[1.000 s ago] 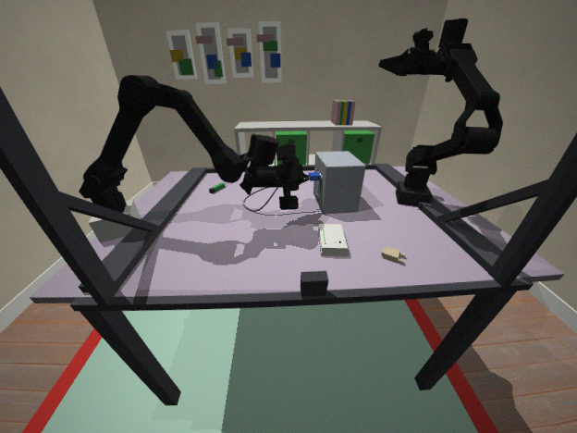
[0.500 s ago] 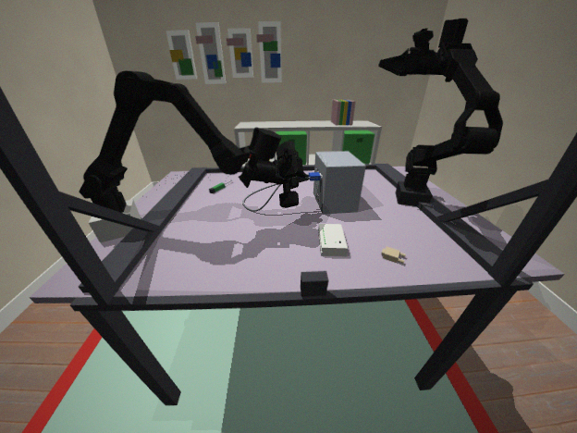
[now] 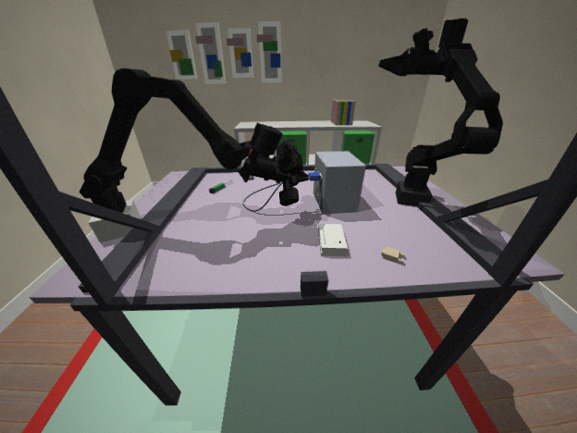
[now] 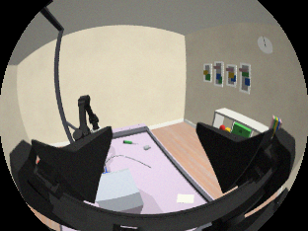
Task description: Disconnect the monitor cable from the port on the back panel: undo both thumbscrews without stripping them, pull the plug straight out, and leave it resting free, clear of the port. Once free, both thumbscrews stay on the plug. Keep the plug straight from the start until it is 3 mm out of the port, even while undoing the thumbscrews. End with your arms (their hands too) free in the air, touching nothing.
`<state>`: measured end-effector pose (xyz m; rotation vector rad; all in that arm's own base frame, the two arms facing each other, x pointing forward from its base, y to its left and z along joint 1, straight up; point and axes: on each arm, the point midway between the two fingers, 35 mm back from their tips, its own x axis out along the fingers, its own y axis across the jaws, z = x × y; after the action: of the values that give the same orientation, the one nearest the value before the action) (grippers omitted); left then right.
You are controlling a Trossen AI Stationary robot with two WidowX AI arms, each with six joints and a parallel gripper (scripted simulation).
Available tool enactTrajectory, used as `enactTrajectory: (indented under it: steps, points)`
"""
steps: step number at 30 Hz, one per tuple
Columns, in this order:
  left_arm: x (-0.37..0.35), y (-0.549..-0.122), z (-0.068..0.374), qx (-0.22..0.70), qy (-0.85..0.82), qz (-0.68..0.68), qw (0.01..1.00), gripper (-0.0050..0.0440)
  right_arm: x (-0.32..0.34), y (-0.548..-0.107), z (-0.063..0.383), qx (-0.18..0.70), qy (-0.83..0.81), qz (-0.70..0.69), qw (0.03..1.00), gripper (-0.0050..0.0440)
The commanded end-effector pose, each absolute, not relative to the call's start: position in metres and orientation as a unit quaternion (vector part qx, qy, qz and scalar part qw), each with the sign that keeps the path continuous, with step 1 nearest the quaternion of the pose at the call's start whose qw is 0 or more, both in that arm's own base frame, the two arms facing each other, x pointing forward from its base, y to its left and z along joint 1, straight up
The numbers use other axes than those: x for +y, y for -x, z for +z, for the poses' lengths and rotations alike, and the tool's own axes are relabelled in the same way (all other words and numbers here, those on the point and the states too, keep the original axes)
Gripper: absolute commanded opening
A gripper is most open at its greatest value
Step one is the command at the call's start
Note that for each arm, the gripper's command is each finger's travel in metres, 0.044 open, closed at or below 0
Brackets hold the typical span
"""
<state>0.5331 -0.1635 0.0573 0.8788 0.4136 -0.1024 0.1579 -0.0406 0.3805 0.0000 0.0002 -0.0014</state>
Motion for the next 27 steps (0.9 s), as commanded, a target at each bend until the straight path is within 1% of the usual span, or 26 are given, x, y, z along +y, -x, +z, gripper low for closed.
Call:
enactTrajectory:
  steps: [1,6,8,18,19,27]
  points:
    - [-0.1641,-0.5355,0.0715,0.189,-0.413,-0.047,0.889,0.0072,-0.0394,-0.1576,0.3834,-0.001,0.003,0.0,1.0,0.044]
    - [-0.1641,-0.5355,0.0715,0.189,-0.413,-0.047,0.889,0.0192,-0.0394,-0.1576,0.3834,-0.001,0.003,0.0,1.0,0.044]
    - [-0.1641,-0.5355,0.0715,0.189,-0.413,-0.047,0.889,0.0192,-0.0394,-0.1576,0.3834,-0.001,0.003,0.0,1.0,0.044]
    - [-0.1641,-0.5355,0.0715,0.189,-0.413,-0.047,0.889,0.0432,-0.0394,-0.1576,0.3834,-0.001,0.003,0.0,1.0,0.044]
    - [-0.1641,-0.5355,0.0715,0.189,-0.413,-0.047,0.889,0.044,-0.0394,-0.1576,0.3834,-0.001,0.003,0.0,1.0,0.044]
    - [-0.1641,-0.5355,0.0715,0.189,-0.413,-0.047,0.889,0.044,-0.0394,-0.1576,0.3834,-0.001,0.003,0.0,1.0,0.044]
